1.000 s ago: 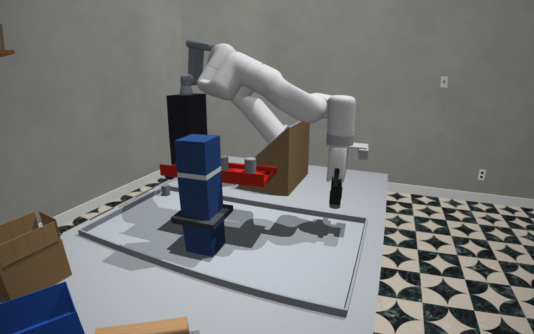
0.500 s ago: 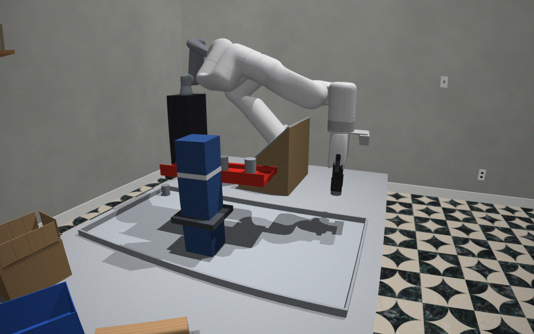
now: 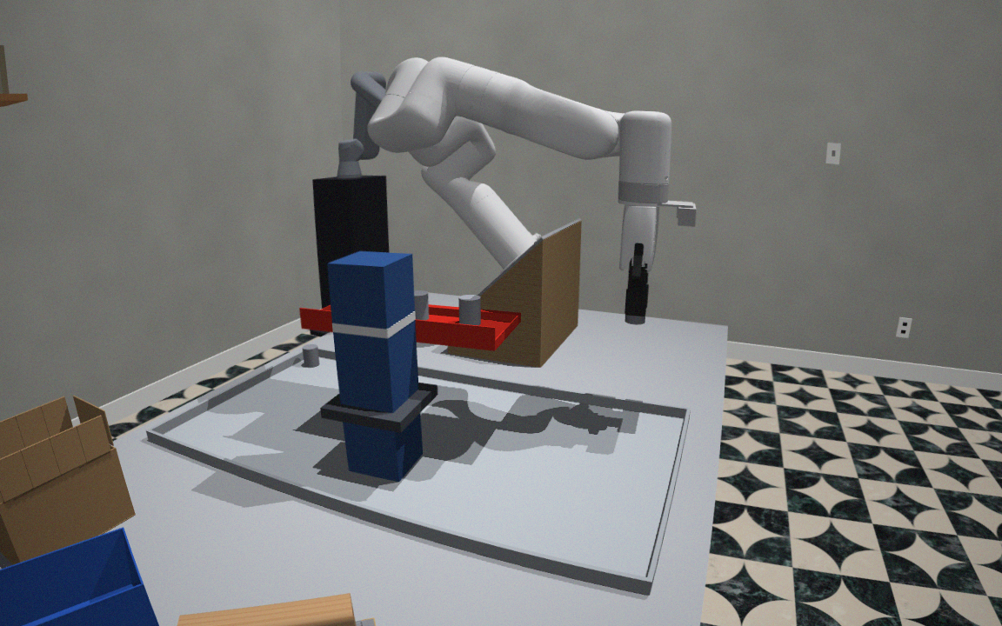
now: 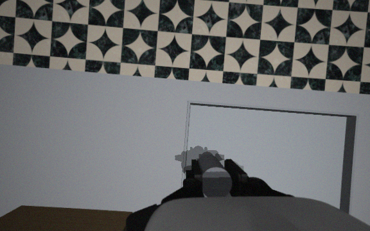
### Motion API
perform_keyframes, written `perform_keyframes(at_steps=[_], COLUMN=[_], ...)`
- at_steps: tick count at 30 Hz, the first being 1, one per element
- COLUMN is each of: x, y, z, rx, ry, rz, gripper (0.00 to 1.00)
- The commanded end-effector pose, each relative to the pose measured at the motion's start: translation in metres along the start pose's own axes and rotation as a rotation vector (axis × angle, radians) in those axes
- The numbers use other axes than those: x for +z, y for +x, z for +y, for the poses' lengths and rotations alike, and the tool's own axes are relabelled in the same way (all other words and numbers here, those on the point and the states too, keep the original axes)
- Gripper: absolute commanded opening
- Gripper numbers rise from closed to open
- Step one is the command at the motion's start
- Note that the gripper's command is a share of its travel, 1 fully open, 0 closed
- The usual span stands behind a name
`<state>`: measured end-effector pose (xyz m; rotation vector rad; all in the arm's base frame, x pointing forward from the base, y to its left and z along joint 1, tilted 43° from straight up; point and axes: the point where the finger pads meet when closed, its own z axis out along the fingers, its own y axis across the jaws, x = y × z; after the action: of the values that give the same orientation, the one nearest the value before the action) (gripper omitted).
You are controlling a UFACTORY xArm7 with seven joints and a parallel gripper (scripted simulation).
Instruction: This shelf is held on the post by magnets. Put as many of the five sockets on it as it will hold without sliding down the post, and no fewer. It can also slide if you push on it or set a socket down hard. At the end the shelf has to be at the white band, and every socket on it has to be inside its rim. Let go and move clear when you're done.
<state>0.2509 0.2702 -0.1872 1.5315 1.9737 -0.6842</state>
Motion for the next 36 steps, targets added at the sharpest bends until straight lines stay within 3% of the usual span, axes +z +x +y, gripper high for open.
perform_keyframes(at_steps=[1,11,23,36], x=[-0.024,-0.061,-0.080,-0.083], y=[0.001,0.001,0.001,0.001], z=[-0.007,-0.021,-0.028,-0.029], rx=[0.001,0.001,0.001,0.001], ry=[-0.003,-0.003,-0.003,-0.003], rz=[0.005,0.005,0.005,0.005], gripper=[0.00,0.00,0.00,0.00])
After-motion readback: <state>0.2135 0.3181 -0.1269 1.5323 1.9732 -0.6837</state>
